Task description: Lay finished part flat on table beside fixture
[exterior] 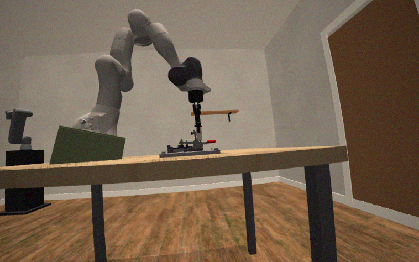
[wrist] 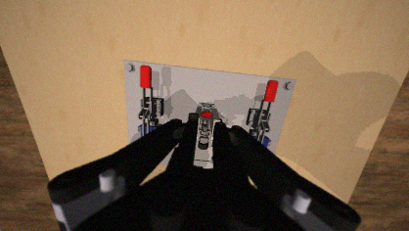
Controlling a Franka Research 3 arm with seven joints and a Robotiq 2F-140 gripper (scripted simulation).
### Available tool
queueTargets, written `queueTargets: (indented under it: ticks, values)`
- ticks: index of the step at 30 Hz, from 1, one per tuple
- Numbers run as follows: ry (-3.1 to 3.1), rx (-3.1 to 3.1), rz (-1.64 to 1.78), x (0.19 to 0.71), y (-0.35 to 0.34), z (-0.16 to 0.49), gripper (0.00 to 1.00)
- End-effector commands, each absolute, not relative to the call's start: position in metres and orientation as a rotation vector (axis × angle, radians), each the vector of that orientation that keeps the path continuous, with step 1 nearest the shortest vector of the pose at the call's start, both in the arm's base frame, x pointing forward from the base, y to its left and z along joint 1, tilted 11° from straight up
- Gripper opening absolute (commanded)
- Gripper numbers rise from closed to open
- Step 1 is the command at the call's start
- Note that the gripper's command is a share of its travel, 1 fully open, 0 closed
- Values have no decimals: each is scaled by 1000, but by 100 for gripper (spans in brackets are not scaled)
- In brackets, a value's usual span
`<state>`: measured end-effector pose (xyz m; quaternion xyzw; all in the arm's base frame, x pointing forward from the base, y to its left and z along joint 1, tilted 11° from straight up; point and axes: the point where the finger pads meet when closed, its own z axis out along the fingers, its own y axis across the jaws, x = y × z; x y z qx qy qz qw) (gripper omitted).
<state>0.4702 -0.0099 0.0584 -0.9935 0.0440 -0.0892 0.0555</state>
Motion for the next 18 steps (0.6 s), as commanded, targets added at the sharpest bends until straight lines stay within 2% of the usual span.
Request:
queueTargets:
  ticks: [1,13,14,18]
  values:
    - [122,-3014,-235,460,-7,53,0]
    - [122,-3014,-235,460,-7,53,0]
    - [122,-3014,-235,460,-7,53,28]
    - [122,-3014,-235,460,-7,53,28]
